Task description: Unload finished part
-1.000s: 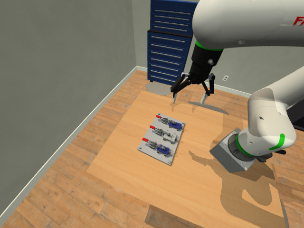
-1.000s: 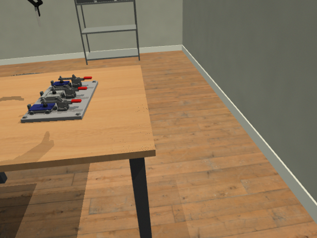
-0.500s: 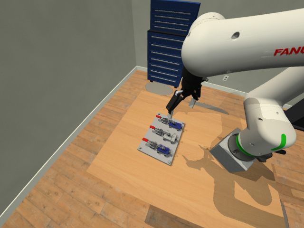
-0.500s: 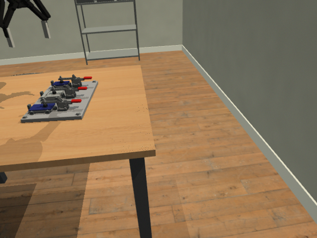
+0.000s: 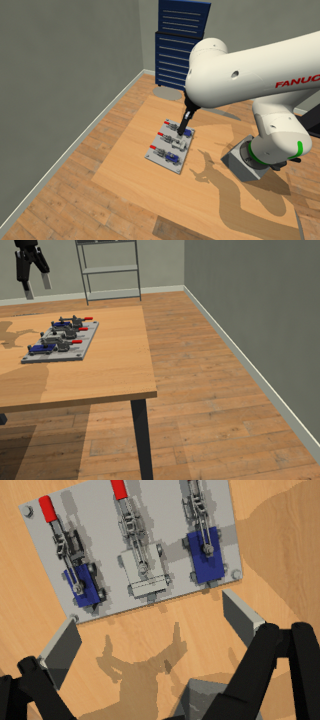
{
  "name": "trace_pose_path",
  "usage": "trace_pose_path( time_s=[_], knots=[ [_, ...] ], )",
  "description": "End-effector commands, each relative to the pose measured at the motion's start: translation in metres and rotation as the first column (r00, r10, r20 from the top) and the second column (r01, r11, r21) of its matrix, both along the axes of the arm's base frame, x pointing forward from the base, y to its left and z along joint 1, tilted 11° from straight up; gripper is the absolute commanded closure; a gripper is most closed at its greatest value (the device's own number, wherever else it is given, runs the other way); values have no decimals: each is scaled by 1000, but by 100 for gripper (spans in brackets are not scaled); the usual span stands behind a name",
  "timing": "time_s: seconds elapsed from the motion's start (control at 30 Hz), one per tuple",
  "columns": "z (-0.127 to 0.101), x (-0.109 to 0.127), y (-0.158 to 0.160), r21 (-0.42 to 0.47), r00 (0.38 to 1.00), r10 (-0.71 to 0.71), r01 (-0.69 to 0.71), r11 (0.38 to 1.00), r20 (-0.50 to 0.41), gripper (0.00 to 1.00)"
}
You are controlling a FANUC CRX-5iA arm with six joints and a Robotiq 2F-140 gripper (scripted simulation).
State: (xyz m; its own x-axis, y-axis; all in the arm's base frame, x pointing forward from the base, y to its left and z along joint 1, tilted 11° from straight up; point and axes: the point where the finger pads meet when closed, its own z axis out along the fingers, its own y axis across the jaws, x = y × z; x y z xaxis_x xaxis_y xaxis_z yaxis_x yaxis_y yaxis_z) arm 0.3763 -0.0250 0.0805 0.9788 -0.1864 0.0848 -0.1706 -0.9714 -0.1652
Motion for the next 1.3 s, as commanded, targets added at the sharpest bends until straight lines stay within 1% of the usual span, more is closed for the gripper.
trace_pose_path(
  time_s=[0.0, 0.27, 0.3, 1.27],
  knots=[
    [-7, 2, 6, -2, 996, 83, -83, 997, 15, 0],
    [-7, 3, 6, -3, 996, 83, -83, 997, 15, 0],
    [-7, 3, 6, -3, 996, 83, -83, 997, 15, 100],
    [-7, 3, 6, -3, 996, 83, -83, 997, 15, 100]
  ],
)
